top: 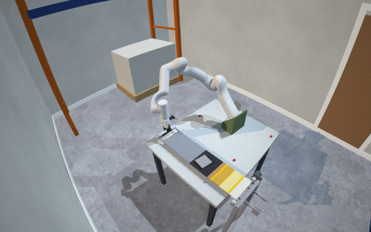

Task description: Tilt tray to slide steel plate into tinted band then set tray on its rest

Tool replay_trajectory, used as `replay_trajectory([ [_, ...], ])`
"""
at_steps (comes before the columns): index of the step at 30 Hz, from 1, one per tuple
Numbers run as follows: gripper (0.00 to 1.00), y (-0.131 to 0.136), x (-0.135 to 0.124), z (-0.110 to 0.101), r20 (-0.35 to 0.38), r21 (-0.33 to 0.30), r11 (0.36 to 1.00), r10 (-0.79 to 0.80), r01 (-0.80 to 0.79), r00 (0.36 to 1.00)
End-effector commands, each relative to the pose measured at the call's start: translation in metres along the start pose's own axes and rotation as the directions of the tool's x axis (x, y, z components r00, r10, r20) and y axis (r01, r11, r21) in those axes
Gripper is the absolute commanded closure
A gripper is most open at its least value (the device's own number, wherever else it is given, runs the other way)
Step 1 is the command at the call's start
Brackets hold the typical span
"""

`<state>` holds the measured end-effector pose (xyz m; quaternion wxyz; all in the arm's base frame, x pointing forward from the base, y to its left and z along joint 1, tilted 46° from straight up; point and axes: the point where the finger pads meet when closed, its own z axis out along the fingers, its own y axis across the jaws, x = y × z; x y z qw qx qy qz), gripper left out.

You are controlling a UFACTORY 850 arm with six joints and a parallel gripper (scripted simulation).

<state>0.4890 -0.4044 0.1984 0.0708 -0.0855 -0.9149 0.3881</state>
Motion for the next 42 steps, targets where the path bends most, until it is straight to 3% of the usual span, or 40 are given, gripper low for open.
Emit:
replay_trajectory([
  [1,0.6,0.0,-0.001,-0.001,0.002,0.0,1.0,0.001,-0.001,1.0],
  [27,0.6,0.0,-0.001,0.009,0.002,0.0,1.0,0.001,-0.001,1.0],
  [42,0.6,0.0,-0.001,0.036,0.002,0.0,1.0,0.001,-0.001,1.0],
])
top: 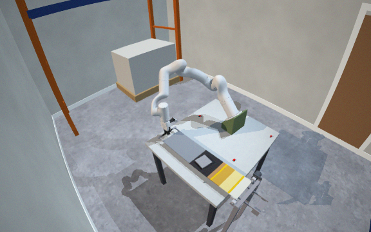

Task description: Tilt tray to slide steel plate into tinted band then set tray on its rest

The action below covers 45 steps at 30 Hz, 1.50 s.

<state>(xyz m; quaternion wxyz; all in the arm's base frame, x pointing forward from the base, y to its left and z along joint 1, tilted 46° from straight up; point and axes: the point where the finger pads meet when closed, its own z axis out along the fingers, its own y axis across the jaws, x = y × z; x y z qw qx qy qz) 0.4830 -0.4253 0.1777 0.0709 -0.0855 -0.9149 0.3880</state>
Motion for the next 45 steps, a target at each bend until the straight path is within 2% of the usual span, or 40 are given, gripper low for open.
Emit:
replay_trajectory([
  [1,0.6,-0.0004,-0.0009,0.0063,0.002,0.001,1.0,0.001,-0.001,1.0],
  [12,0.6,-0.0004,-0.0009,0.0156,0.002,0.001,1.0,0.001,-0.001,1.0],
  [31,0.6,-0.0004,-0.0009,0.0162,0.002,0.001,1.0,0.001,-0.001,1.0],
  [32,1.0,-0.0004,-0.0009,0.0162,0.002,0.001,1.0,0.001,-0.001,1.0],
  [45,1.0,-0.0004,-0.0009,0.0162,0.002,0.001,1.0,0.001,-0.001,1.0],
])
